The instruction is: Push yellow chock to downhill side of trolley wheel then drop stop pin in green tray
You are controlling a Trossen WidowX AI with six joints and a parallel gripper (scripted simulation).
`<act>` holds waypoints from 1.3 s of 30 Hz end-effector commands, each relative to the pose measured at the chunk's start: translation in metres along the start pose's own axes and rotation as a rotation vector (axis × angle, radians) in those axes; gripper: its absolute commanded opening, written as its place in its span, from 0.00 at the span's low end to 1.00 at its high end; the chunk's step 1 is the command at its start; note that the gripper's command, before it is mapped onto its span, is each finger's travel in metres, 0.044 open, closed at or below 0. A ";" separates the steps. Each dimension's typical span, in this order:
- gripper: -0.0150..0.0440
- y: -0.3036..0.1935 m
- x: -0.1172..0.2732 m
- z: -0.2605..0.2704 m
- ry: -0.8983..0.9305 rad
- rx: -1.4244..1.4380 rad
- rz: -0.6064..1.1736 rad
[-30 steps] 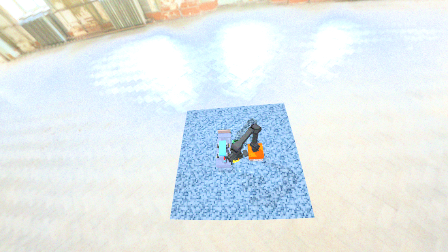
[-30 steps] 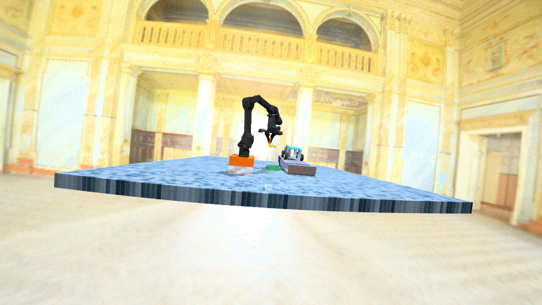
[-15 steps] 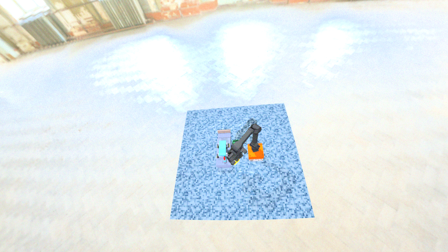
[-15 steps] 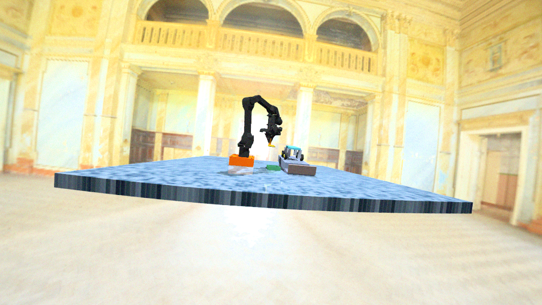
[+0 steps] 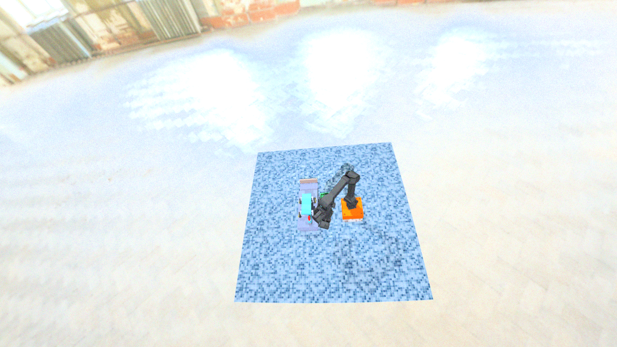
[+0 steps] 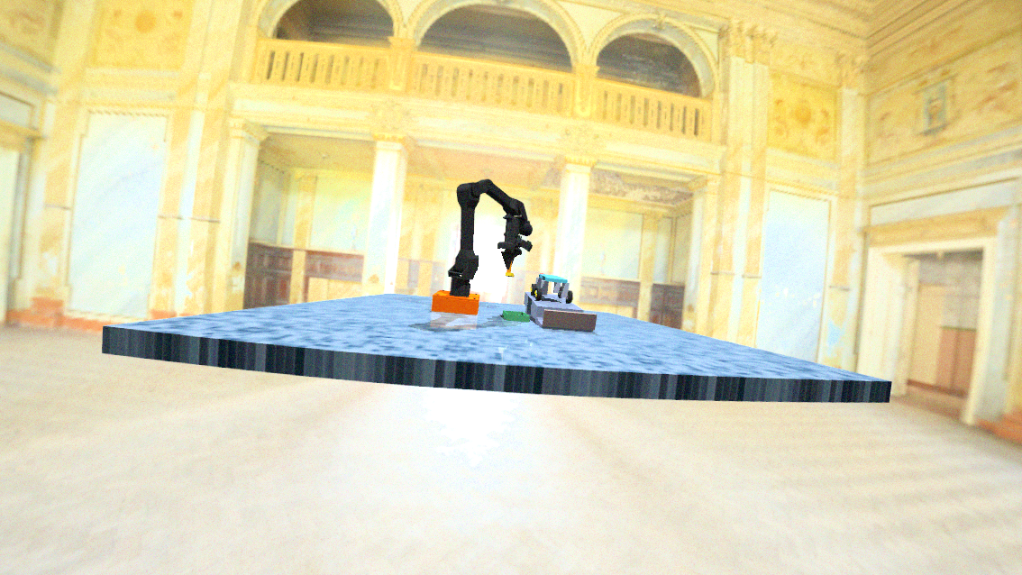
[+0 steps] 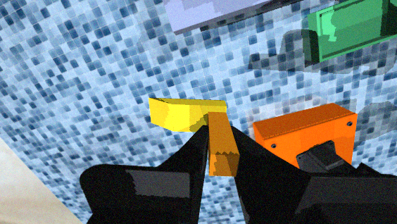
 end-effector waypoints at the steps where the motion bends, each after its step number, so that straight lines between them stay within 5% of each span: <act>1: 0.25 0.000 0.000 0.000 0.000 0.145 0.003; 39: 0.25 0.067 -0.001 -0.072 -0.008 0.324 -0.003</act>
Point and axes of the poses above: the point midway between the two fingers, 35 mm back from their tips, its own x axis back along the fingers, its own z axis across the jaws, y = z × x, the point moved 9 cm from there along x, back along the fingers, and after that the axes turned 6 degrees about -x, right-handed, at the moved point
